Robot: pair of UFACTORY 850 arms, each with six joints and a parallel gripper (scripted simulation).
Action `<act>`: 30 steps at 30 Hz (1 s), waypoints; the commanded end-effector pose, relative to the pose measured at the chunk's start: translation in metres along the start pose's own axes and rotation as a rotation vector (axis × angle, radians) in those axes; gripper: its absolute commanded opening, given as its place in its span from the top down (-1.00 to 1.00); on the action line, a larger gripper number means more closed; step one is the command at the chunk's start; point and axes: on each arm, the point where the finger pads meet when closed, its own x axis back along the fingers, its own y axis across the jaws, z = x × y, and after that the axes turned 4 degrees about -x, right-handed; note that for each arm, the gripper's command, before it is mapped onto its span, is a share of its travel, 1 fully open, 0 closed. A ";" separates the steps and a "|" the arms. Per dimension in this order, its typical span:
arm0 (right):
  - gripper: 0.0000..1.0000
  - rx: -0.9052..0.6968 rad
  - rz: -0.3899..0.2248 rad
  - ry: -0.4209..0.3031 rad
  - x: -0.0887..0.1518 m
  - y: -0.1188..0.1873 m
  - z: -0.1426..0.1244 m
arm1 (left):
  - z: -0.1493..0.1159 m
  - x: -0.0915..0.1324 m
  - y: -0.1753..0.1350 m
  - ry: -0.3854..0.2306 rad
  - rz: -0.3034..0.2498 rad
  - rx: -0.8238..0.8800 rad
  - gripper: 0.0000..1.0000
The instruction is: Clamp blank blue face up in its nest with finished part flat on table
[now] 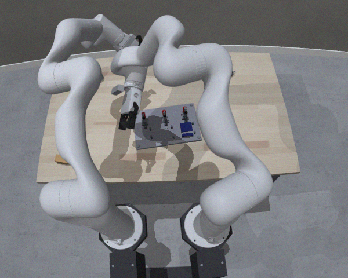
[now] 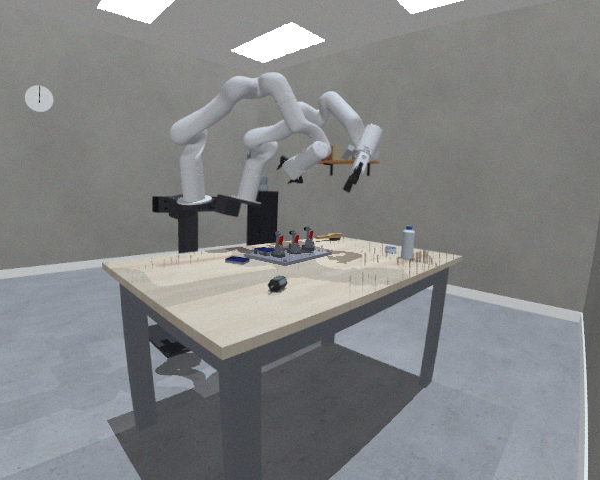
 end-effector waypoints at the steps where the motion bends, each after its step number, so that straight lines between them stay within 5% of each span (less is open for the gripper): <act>1: -1.00 -0.004 -0.005 0.002 0.003 -0.001 -0.001 | 0.008 -0.010 0.000 -0.017 -0.034 -0.001 -1.00; 10: -1.00 -0.004 -0.005 0.002 0.003 -0.001 -0.001 | 0.008 -0.010 0.000 -0.017 -0.034 -0.001 -1.00; 19: -1.00 -0.166 -0.118 0.083 0.071 -0.023 -0.052 | 0.008 -0.010 0.000 -0.017 -0.035 -0.001 -1.00; 21: -1.00 -0.166 -0.118 0.083 0.071 -0.023 -0.052 | 0.008 -0.010 0.000 -0.017 -0.035 -0.001 -1.00; 23: -1.00 -0.228 -0.157 0.115 0.093 -0.033 -0.073 | 0.032 -0.038 0.006 -0.036 -0.114 -0.034 -1.00; 30: -1.00 -0.228 -0.157 0.115 0.093 -0.033 -0.073 | 0.032 -0.038 0.006 -0.036 -0.114 -0.034 -1.00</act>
